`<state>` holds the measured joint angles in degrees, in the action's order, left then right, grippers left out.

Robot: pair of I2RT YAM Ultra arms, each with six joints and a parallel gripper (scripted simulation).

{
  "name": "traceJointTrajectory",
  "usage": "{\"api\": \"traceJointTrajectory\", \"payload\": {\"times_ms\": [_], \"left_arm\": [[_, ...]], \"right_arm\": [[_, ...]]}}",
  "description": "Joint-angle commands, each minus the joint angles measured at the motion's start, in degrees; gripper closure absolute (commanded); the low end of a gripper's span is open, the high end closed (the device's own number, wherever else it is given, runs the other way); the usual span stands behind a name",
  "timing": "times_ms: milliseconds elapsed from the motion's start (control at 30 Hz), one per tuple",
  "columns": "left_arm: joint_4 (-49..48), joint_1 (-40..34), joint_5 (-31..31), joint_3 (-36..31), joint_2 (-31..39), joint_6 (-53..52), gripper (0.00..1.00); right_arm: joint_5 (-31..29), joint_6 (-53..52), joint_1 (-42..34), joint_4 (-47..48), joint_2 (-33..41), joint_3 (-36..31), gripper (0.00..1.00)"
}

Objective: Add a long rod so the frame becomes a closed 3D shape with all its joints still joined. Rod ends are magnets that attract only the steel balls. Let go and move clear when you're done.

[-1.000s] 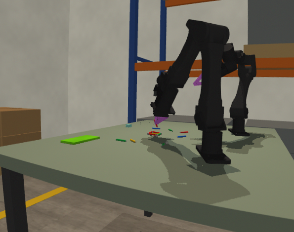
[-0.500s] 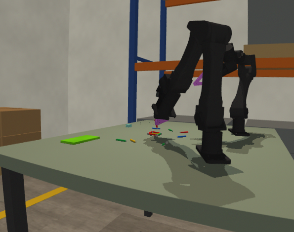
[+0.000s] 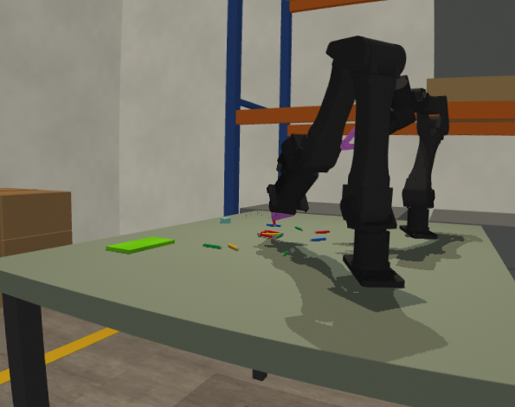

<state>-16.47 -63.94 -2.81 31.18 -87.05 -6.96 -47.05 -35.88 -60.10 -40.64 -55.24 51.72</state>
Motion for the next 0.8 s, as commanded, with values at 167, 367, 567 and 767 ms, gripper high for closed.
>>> {"api": "traceJointTrajectory", "payload": {"times_ms": [167, 367, 567, 767], "left_arm": [[-7.3, 0.8, 0.6, -1.7, 0.7, -0.9, 1.00], [-7.5, 0.8, 0.6, -1.3, 0.6, -0.9, 1.00], [-7.5, 0.8, 0.7, -1.3, 0.6, -0.9, 1.00], [-8.5, 0.9, 1.0, -2.0, 0.5, -1.2, 1.00]], "right_arm": [[-0.9, -0.1, -0.5, -0.6, -0.1, 1.0, 0.00], [-0.9, -0.1, -0.5, -0.6, -0.1, 1.0, 0.00], [-0.9, -0.1, -0.5, -0.6, -0.1, 1.0, 0.00], [-0.9, -0.1, -0.5, -0.6, -0.1, 1.0, 0.00]]}}
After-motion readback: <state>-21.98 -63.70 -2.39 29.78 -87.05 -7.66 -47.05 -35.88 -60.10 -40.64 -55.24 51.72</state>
